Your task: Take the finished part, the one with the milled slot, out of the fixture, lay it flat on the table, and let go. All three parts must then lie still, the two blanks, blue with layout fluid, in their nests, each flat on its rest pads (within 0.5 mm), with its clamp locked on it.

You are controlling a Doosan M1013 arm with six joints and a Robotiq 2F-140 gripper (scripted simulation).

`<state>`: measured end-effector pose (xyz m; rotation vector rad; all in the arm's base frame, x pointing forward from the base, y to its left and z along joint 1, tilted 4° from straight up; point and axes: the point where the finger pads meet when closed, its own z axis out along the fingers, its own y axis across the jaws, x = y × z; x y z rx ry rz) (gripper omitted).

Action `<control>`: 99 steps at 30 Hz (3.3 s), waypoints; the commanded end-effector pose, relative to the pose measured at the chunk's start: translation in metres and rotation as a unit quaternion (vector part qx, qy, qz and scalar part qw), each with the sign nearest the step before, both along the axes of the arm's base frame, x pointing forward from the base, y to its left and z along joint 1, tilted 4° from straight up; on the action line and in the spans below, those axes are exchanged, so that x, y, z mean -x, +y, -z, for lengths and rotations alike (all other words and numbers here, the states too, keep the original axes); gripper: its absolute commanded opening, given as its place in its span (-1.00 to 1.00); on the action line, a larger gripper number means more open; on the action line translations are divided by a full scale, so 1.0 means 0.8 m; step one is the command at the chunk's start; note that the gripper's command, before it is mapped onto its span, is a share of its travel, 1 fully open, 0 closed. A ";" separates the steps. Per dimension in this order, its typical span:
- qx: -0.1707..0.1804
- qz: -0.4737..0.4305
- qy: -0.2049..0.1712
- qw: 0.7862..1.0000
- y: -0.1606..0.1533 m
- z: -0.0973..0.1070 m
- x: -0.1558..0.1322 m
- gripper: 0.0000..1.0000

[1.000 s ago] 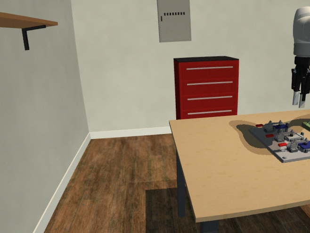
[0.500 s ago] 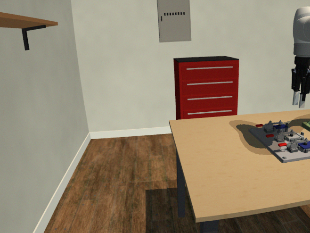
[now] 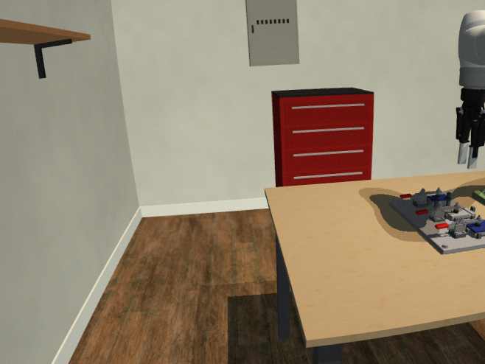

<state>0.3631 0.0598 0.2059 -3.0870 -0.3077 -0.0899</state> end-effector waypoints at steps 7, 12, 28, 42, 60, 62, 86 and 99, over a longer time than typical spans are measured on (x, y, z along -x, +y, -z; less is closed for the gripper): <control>0.000 0.000 0.000 1.000 0.000 0.000 0.000 -0.44; 0.000 0.000 0.000 1.000 0.000 0.000 0.000 -0.44; 0.000 0.000 0.000 1.000 0.000 0.000 0.000 -0.44; 0.000 0.000 0.000 1.000 0.000 0.000 0.000 -0.44; 0.000 0.000 0.000 1.000 0.002 0.038 -0.002 -0.44; 0.000 0.000 0.000 1.000 0.002 0.049 -0.003 -0.44; 0.000 0.000 0.000 1.000 0.010 0.073 -0.037 -0.44; 0.000 0.000 0.000 1.000 0.028 0.067 -0.129 -0.44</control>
